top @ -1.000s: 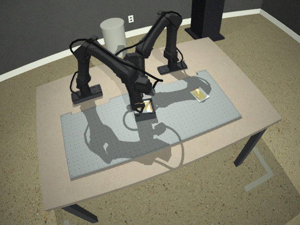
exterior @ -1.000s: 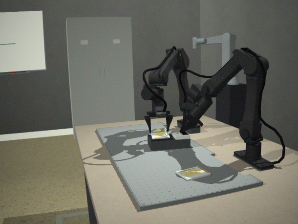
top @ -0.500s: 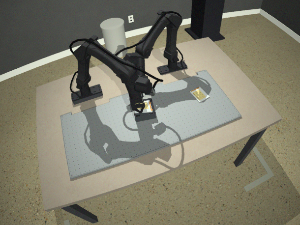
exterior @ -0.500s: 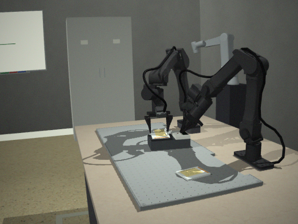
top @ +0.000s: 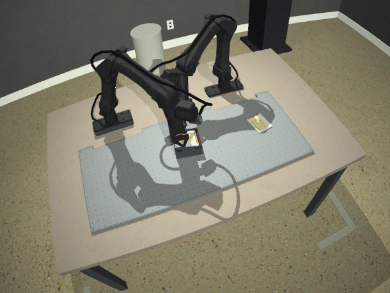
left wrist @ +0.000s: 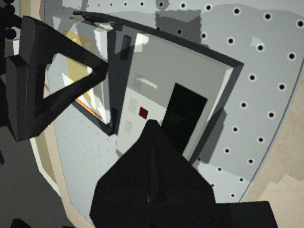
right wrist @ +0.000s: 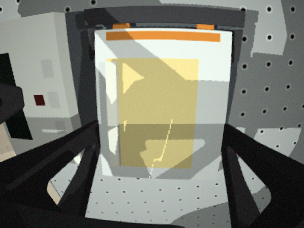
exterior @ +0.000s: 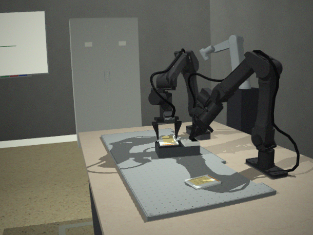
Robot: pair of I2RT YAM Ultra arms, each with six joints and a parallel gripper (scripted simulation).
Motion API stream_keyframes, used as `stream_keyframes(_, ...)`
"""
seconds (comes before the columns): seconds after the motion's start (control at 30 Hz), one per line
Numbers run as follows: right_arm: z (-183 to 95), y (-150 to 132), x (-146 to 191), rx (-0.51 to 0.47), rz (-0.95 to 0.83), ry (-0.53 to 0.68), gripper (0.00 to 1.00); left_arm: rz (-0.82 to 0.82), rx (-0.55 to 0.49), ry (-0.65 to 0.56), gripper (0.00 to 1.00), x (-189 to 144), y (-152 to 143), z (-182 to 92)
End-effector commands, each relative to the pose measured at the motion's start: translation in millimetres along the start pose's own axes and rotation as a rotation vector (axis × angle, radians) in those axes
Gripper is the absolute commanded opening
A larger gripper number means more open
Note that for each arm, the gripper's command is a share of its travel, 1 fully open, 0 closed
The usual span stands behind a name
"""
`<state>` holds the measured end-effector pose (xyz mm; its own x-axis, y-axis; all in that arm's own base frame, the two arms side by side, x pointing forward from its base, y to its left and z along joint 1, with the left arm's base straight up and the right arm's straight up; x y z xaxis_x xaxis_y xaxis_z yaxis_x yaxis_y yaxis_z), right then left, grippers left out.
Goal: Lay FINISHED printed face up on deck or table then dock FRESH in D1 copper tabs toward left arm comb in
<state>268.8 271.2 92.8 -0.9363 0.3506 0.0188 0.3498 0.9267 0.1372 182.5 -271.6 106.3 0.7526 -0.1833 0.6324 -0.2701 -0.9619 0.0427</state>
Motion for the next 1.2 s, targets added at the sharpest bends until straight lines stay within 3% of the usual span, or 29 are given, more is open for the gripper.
stream_keyframes(0.0,0.5,9.7,2.9,-0.029,-0.009,0.008,0.00,0.093,0.050,-0.225,0.00,-56.4,-20.7,12.7)
stream_keyframes(1.17,4.6,9.2,2.8,-0.029,-0.009,0.008,0.00,0.093,0.050,-0.225,0.00,-56.4,-20.7,12.7)
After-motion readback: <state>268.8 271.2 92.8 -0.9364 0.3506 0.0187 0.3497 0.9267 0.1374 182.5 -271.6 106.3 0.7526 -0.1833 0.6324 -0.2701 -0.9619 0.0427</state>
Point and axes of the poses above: on each arm, the point where the finger pads meet when closed, its own z axis out along the fingers, its own x axis across the jaws, y = z × x, the point moved 4 cm from there along -z, back along the fingers, and after that the axes turned 13 degrees about z, right-handed, at the moved point
